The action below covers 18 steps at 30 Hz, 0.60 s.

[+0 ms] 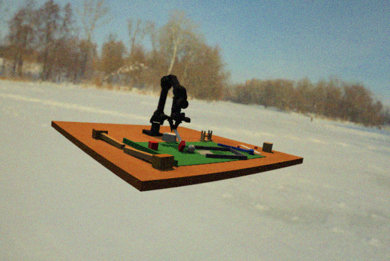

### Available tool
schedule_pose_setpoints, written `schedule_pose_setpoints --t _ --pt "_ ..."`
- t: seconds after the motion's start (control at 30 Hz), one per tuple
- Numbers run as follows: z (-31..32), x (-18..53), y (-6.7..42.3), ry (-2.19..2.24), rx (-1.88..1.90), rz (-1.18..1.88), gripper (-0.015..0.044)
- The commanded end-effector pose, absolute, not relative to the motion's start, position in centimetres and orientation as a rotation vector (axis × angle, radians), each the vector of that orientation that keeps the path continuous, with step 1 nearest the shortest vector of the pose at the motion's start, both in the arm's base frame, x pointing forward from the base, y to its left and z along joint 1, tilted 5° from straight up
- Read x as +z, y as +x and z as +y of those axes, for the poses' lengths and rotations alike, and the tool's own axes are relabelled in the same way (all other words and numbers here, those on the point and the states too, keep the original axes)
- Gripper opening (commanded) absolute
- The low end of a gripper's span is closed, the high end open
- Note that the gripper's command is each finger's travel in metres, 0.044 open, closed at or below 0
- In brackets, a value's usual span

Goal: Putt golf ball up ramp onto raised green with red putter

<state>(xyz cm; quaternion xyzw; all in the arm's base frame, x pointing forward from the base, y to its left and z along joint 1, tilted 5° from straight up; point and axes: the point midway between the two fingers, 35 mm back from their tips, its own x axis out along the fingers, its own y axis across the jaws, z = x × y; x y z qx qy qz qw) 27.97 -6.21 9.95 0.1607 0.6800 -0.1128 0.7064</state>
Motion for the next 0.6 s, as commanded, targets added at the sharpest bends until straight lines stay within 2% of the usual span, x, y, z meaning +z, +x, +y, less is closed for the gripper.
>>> schedule_pose_setpoints --t 0.0,0.57 --pt "-5.4 10.2 28.1 0.371 -0.264 1.505 0.0000" --pt "-5.8 16.1 27.8 0.371 -0.264 1.505 0.0000"
